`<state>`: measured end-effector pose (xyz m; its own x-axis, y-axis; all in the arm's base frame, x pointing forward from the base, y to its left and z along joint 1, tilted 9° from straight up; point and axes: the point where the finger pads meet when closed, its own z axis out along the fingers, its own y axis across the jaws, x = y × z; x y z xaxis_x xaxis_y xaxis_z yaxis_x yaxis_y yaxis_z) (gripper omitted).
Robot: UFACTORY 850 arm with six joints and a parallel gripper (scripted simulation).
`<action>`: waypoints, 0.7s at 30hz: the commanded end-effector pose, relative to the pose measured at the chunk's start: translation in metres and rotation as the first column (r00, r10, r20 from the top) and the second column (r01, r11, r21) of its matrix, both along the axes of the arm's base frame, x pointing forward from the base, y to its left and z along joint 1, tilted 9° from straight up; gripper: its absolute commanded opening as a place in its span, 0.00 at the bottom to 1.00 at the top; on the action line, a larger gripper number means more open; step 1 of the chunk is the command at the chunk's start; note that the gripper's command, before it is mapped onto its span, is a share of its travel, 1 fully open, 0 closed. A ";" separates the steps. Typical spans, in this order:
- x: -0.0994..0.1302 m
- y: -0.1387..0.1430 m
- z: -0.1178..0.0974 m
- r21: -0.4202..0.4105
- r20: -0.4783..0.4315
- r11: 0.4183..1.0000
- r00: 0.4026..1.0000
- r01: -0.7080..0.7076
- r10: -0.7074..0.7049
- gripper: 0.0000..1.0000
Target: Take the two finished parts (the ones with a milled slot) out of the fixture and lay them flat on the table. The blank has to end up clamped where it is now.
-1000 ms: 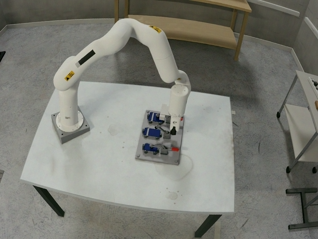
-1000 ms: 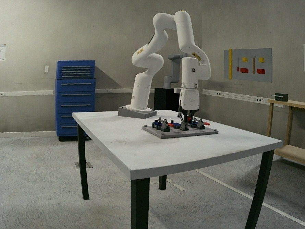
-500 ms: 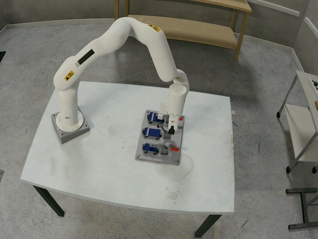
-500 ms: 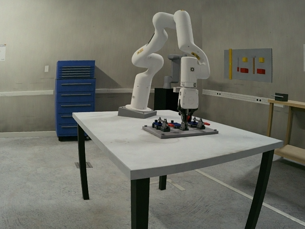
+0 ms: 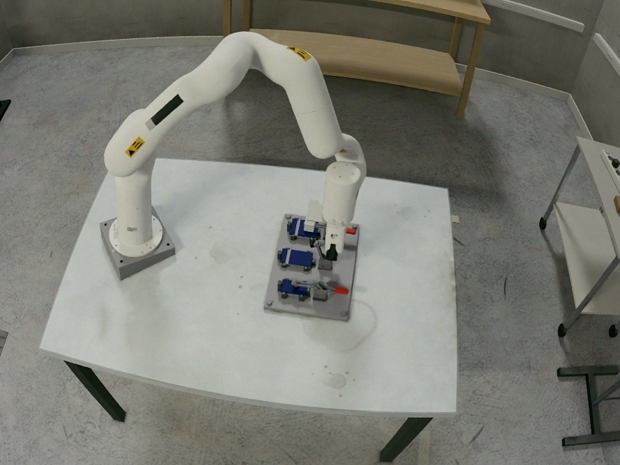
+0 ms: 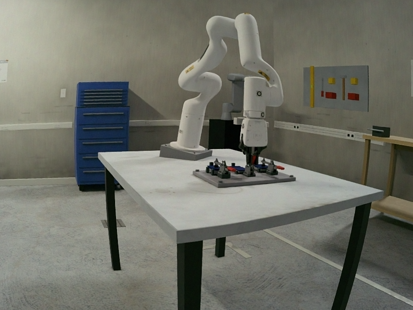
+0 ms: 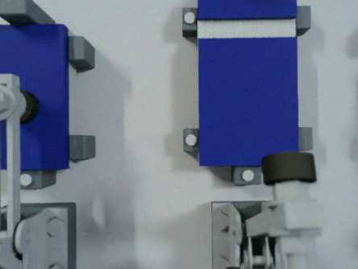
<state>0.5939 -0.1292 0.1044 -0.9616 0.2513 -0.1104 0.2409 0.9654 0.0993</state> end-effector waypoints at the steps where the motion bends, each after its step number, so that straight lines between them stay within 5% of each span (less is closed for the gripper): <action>1: -0.002 0.001 0.000 0.000 0.000 1.000 1.000 0.000 0.000 0.00; 21: -0.007 0.002 -0.001 0.000 0.000 1.000 1.000 0.000 0.000 0.00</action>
